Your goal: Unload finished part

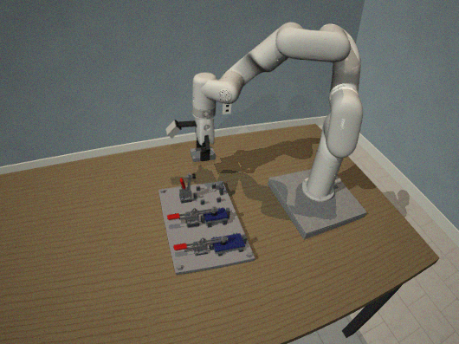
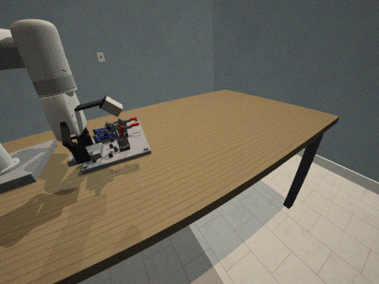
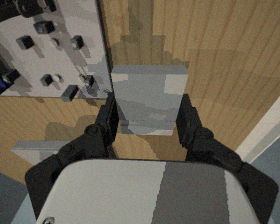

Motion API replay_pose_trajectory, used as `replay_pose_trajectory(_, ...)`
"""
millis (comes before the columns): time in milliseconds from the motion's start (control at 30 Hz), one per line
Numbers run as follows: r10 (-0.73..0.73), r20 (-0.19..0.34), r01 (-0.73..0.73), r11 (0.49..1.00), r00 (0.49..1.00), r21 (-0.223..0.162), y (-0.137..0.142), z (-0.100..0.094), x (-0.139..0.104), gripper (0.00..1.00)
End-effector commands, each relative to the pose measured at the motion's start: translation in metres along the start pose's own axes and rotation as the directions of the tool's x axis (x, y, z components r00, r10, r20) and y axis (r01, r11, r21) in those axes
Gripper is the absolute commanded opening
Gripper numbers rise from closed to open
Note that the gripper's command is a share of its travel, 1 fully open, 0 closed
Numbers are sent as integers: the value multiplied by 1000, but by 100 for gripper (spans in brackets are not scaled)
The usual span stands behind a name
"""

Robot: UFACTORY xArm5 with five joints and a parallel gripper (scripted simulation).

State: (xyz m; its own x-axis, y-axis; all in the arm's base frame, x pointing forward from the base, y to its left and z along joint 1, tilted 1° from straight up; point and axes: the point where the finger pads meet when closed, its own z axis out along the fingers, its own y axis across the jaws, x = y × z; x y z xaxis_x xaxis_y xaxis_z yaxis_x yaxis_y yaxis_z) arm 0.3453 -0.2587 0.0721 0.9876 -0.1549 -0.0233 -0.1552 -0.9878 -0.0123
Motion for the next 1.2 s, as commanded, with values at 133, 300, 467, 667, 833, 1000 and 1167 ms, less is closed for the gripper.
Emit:
replay_pose_trajectory(133,0,-4,0,1000,1000,-2,1,-1,1,0)
replay_pose_trajectory(300,0,-4,0,1000,1000,-2,1,-1,1,0)
replay_pose_trajectory(467,0,-4,0,1000,1000,-2,1,2,1,0)
replay_pose_trajectory(667,0,-4,0,1000,1000,-2,1,8,1,0)
replay_pose_trajectory(833,0,-4,0,1000,1000,-2,1,16,1,0)
replay_pose_trajectory(1000,0,-4,0,1000,1000,-2,1,27,1,0)
replay_pose_trajectory(1167,0,-4,0,1000,1000,-2,1,39,1,0)
